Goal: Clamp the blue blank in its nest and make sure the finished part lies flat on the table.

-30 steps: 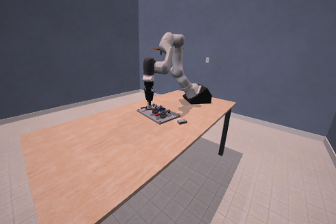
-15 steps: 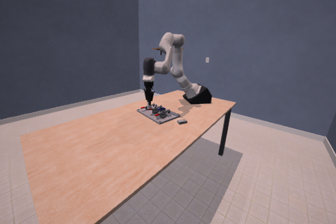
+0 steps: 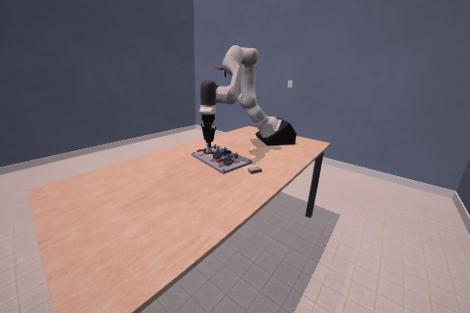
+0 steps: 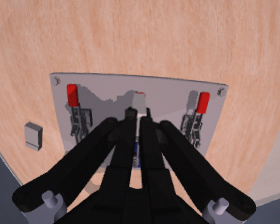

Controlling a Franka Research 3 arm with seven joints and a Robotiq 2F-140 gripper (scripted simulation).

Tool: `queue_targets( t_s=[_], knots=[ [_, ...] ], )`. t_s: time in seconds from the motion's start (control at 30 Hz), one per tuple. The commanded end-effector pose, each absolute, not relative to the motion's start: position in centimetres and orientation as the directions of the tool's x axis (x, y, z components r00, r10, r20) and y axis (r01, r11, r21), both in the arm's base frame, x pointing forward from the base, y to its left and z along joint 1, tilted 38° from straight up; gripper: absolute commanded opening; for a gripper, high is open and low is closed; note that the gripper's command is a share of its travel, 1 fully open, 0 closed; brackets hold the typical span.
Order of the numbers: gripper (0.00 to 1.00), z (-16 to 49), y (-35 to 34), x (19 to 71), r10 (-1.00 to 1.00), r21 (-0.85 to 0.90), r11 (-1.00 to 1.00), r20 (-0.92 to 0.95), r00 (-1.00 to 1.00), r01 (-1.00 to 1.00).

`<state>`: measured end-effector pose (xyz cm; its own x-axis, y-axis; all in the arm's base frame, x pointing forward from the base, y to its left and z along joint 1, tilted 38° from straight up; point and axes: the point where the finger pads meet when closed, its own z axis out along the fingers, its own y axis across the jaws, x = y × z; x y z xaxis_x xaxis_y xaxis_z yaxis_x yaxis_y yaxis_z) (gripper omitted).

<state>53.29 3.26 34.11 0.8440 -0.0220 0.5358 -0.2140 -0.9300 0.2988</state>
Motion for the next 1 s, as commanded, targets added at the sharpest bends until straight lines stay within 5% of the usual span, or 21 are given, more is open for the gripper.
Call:
queue_targets(
  t_s=[0.0, 0.97],
  knots=[
    [0.00, 33.85, 3.12, 53.35, -0.021, 0.301, -0.929, 0.535, 0.845, -0.213],
    [0.00, 33.65, 3.03, 53.47, -0.021, 0.301, -0.929, 0.535, 0.845, -0.213]
  ],
)
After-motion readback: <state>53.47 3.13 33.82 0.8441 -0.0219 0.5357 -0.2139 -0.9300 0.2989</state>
